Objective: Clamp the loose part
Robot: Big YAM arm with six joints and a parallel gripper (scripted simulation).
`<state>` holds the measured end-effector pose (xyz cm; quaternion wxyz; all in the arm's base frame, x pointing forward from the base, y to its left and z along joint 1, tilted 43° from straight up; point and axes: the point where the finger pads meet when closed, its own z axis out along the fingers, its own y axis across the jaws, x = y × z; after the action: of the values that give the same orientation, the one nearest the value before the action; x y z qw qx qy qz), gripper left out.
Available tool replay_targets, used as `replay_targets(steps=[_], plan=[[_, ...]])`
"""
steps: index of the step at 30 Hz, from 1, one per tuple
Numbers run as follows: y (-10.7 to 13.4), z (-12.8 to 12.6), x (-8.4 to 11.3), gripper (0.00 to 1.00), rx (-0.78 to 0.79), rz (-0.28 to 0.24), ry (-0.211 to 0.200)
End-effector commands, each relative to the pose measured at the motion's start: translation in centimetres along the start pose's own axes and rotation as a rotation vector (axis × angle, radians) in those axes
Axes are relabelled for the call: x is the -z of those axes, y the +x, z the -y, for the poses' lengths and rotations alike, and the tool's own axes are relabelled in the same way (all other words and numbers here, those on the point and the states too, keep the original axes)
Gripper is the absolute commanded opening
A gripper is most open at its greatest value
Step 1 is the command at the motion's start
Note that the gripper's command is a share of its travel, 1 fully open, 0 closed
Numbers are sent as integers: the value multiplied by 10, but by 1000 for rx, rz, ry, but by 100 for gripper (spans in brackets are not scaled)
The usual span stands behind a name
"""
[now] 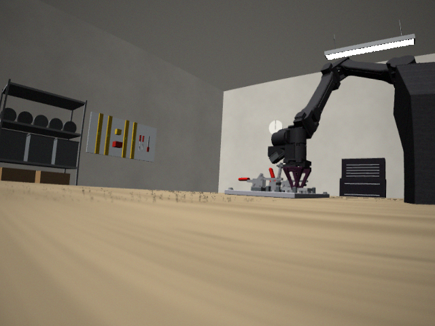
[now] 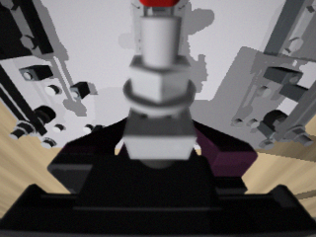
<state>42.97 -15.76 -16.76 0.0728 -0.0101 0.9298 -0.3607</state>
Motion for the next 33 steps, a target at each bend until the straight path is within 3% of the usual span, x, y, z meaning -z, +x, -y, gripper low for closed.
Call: replay_targets(steps=[1,24,25,33], plan=[[-9,17,1,0,-45,5,7],[-9,17,1,0,-45,5,7],[-9,17,1,92,-45,5,7],[-7,16,1,92,-42,2,6]])
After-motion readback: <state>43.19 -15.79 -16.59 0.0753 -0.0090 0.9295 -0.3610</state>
